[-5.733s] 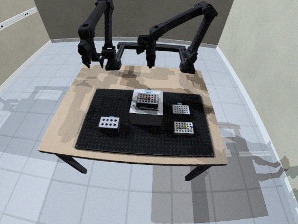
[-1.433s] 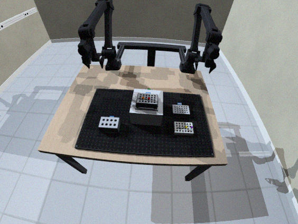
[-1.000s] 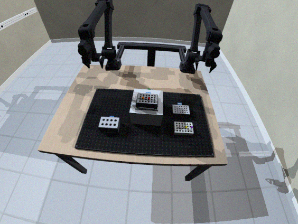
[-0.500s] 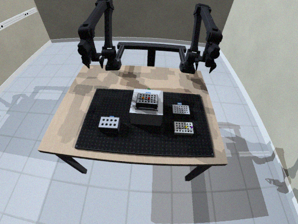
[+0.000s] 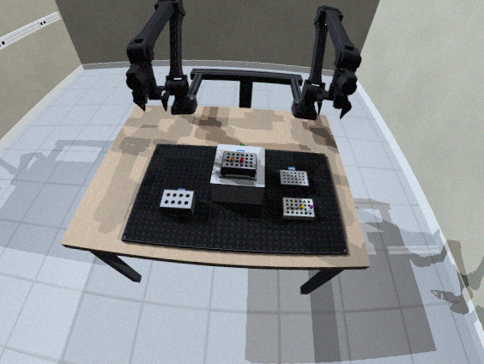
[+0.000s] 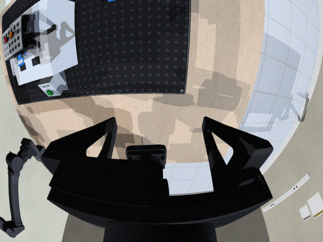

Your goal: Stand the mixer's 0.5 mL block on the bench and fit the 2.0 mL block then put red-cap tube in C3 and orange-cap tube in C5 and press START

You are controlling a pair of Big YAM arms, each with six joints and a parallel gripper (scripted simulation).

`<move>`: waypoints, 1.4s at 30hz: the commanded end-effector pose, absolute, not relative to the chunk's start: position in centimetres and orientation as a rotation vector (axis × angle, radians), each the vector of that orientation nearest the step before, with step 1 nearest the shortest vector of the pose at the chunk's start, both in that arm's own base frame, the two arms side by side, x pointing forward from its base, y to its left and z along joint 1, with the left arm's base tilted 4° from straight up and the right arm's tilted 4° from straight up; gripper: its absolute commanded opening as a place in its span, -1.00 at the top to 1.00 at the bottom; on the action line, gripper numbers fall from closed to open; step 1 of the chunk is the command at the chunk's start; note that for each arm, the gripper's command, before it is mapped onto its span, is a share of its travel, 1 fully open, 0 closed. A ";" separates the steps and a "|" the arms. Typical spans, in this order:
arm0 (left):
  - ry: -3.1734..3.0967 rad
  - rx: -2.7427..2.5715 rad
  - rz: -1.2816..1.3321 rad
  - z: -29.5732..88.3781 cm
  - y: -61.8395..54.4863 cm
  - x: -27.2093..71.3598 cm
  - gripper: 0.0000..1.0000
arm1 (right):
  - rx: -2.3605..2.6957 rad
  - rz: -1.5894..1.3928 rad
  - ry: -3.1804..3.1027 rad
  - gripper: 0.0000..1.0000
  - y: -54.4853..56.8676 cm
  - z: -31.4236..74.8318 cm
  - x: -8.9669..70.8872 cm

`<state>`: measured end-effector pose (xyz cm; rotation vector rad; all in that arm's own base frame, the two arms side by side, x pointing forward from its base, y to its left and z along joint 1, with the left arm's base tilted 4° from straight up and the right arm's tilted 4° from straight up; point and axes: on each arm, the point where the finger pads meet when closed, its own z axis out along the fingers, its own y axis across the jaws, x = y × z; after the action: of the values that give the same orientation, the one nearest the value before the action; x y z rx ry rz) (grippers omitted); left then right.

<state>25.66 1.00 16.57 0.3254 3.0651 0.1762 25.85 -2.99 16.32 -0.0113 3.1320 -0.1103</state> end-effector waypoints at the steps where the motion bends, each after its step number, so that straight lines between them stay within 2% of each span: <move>1: 3.036 0.321 0.181 17.8 0.7 27.2 -1.00 | -0.021 -0.116 3.108 -1.00 -3.0 17.3 26.5; 42: 3.078 0.330 0.176 16.3 0.7 25.8 -1.00 | -0.014 -0.118 3.057 -1.00 -3.1 19.3 27.9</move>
<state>25.70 0.99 16.55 0.3263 3.0663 0.1761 25.58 -2.98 16.03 -0.0118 3.1403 -0.1097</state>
